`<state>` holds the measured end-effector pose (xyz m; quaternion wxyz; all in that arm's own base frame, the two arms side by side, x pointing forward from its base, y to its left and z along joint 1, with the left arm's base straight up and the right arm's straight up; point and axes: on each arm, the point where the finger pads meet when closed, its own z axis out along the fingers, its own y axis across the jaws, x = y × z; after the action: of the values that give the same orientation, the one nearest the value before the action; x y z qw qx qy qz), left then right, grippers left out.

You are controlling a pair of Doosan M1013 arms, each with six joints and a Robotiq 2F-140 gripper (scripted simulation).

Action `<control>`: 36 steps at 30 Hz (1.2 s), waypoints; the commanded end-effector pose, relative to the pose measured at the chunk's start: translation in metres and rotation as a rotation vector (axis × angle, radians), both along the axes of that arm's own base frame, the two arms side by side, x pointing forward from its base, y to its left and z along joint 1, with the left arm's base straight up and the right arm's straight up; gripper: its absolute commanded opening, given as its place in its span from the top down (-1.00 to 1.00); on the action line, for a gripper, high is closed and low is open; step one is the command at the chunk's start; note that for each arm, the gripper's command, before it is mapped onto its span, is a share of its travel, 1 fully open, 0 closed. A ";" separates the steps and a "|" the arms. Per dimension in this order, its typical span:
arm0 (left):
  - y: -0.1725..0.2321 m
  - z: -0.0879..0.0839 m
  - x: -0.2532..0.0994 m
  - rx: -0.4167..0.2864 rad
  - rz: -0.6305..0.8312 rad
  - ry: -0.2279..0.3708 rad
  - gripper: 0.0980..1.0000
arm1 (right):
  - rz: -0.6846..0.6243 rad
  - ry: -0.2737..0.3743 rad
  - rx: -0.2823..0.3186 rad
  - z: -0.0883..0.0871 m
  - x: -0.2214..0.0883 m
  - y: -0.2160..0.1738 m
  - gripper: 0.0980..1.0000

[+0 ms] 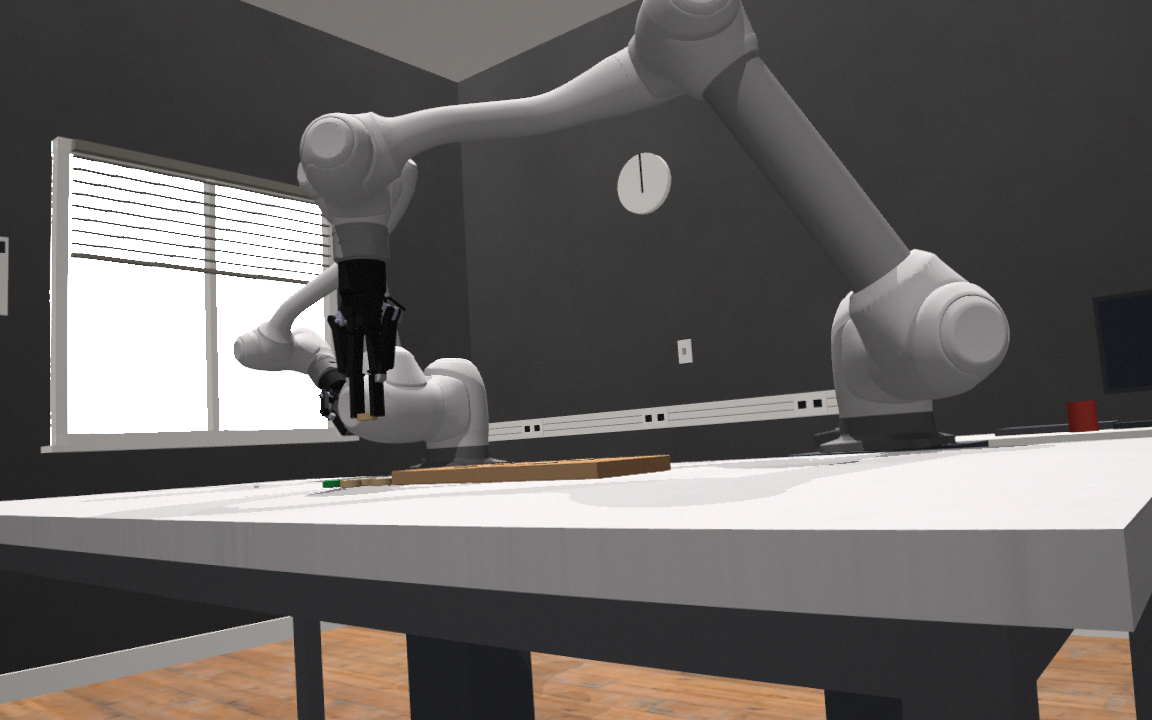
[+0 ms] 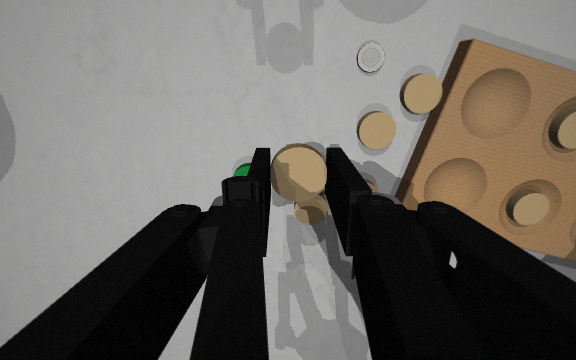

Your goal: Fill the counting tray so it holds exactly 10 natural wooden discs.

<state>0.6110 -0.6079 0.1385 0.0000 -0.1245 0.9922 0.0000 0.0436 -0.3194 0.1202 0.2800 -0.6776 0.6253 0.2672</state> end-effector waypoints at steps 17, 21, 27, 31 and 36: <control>0.128 0.011 0.037 -0.003 0.000 -0.004 1.00 | -0.003 0.007 -0.010 0.001 -0.002 0.000 -1.00; 0.175 0.014 0.044 -0.003 0.000 -0.004 1.00 | -0.003 0.007 -0.010 0.001 -0.002 0.000 -1.00; 0.224 0.017 0.047 -0.003 0.000 -0.004 1.00 | -0.003 0.007 -0.010 0.001 -0.002 0.000 -1.00; 0.272 0.018 0.047 -0.002 0.000 -0.004 1.00 | -0.003 0.007 -0.010 0.001 -0.002 0.000 -1.00; 0.328 0.019 0.043 -0.002 0.000 -0.004 1.00 | -0.003 0.007 -0.010 0.001 -0.002 0.000 -1.00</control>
<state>0.6555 -0.3068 0.1568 -0.0004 -0.1256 0.9921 0.0003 0.0436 -0.3194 0.1202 0.2800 -0.6776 0.6253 0.2672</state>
